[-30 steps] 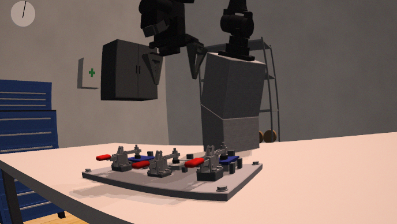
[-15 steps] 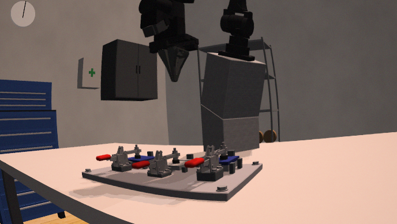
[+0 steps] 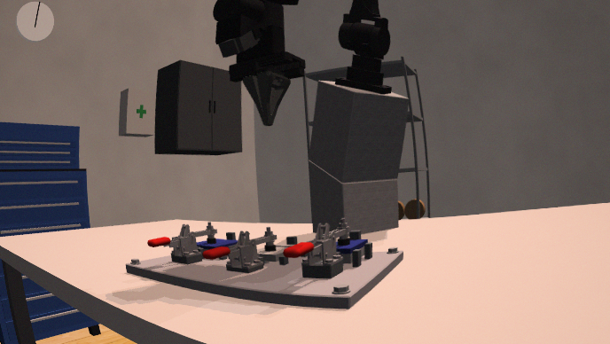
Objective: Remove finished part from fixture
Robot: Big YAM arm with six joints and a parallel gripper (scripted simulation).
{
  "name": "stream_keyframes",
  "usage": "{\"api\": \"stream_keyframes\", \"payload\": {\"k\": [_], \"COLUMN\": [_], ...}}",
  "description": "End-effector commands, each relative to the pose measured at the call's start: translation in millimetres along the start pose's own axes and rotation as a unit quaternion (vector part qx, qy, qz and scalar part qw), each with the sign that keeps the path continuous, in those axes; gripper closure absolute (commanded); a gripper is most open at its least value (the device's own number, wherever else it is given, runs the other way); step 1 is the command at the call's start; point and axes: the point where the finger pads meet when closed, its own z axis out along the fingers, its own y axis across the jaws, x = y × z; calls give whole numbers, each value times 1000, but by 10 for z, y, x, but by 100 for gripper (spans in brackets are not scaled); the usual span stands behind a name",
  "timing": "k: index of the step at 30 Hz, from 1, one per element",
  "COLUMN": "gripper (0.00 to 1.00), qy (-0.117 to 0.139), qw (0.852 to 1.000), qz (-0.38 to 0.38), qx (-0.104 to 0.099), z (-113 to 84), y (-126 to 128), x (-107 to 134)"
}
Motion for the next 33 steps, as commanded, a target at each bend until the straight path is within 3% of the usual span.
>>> {"api": "stream_keyframes", "payload": {"k": [1,33], "gripper": [100,100], "qy": [-9,-2], "qw": [1000,1000], "qz": [1,-3], "qx": [1,0], "z": [-8,17], "y": [-9,-8], "x": [-93,-26]}}
